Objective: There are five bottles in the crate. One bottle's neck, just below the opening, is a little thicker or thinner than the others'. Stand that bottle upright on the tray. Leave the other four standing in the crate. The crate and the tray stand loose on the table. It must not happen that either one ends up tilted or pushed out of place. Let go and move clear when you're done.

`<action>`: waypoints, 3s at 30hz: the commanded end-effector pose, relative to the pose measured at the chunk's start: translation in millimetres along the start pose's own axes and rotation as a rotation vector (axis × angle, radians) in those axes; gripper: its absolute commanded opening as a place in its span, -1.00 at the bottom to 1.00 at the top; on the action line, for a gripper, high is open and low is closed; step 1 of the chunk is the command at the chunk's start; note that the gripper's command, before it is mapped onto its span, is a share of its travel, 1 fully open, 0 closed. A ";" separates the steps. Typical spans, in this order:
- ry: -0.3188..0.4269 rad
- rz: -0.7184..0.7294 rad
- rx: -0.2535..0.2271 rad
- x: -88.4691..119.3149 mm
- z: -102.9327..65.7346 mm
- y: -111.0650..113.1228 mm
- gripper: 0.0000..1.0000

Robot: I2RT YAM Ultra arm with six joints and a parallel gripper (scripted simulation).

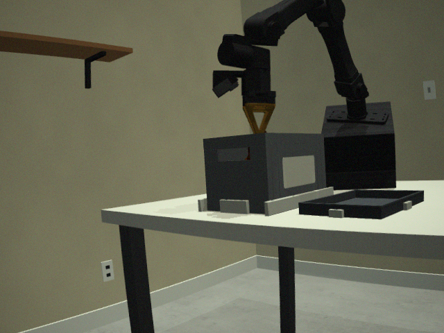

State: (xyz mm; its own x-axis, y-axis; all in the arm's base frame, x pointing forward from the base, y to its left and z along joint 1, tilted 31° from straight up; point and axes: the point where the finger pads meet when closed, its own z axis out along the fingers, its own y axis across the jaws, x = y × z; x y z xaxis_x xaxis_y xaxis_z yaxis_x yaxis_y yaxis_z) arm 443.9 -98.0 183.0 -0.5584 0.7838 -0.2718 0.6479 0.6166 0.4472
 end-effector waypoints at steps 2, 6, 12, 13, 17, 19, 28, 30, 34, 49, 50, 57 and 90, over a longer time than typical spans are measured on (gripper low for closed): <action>-0.070 -0.005 -0.033 -15.7 -37.9 8.5 -1.00; -0.070 -0.005 -0.033 -15.7 -37.9 8.5 -1.00; -0.070 -0.005 -0.033 -15.7 -37.9 8.5 -1.00; -0.070 -0.005 -0.033 -15.7 -37.9 8.5 -1.00; -0.070 -0.005 -0.033 -15.7 -37.9 8.5 -1.00; -0.070 -0.005 -0.033 -15.7 -37.9 8.5 -1.00; -0.070 -0.005 -0.033 -15.7 -37.9 8.5 -1.00; -0.070 -0.005 -0.033 -15.7 -37.9 8.5 -1.00; -0.070 -0.005 -0.033 -15.7 -37.9 8.5 -1.00; -0.070 -0.005 -0.033 -15.7 -37.9 8.5 -1.00; -0.070 -0.005 -0.033 -15.7 -37.9 8.5 -1.00; -0.070 -0.005 -0.033 -15.7 -38.1 8.5 -1.00; -0.069 -0.005 -0.034 -18.0 -58.8 12.2 -1.00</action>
State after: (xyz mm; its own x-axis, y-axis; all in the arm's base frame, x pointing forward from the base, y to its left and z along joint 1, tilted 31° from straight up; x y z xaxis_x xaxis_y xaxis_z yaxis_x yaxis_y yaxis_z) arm 437.3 -100.0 199.9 -0.5619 0.7850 -0.2606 0.6544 0.6146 0.4405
